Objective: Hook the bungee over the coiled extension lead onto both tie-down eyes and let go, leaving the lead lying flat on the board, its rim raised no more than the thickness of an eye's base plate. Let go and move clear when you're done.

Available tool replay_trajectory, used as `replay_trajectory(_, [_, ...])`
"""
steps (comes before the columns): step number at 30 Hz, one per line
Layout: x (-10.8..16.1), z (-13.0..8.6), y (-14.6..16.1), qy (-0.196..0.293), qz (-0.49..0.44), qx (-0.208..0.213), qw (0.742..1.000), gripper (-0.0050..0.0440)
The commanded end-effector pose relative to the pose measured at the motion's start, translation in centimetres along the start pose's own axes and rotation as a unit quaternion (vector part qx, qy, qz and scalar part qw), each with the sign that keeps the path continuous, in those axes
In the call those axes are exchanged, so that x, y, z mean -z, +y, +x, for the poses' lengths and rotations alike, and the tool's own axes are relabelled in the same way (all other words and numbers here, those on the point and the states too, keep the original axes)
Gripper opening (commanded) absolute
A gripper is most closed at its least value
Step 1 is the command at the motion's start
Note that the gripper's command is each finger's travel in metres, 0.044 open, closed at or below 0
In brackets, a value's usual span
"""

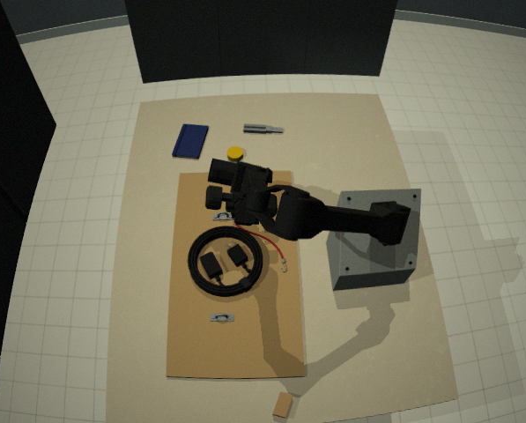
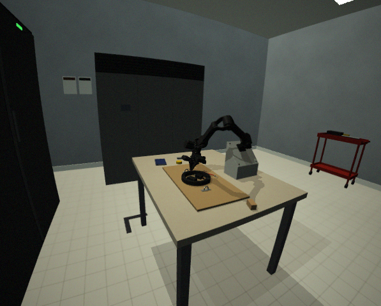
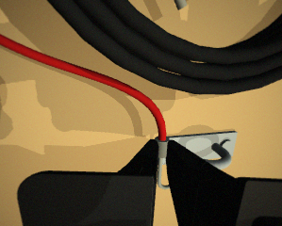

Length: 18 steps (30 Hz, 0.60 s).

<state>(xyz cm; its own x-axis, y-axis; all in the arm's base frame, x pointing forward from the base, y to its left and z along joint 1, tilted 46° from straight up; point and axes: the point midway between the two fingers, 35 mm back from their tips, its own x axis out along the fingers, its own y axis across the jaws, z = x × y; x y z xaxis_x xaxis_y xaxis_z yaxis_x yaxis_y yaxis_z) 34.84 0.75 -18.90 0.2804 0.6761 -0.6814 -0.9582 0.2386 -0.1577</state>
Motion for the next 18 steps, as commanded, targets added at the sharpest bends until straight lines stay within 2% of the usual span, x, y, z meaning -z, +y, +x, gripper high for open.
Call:
replay_trajectory(1, [-0.19, -0.55, -0.92, 0.001, -0.008, 0.01, 1.0, -0.005])
replay_trajectory(18, [-0.17, -0.36, -1.43, 0.001, -0.009, 0.01, 1.0, -0.005])
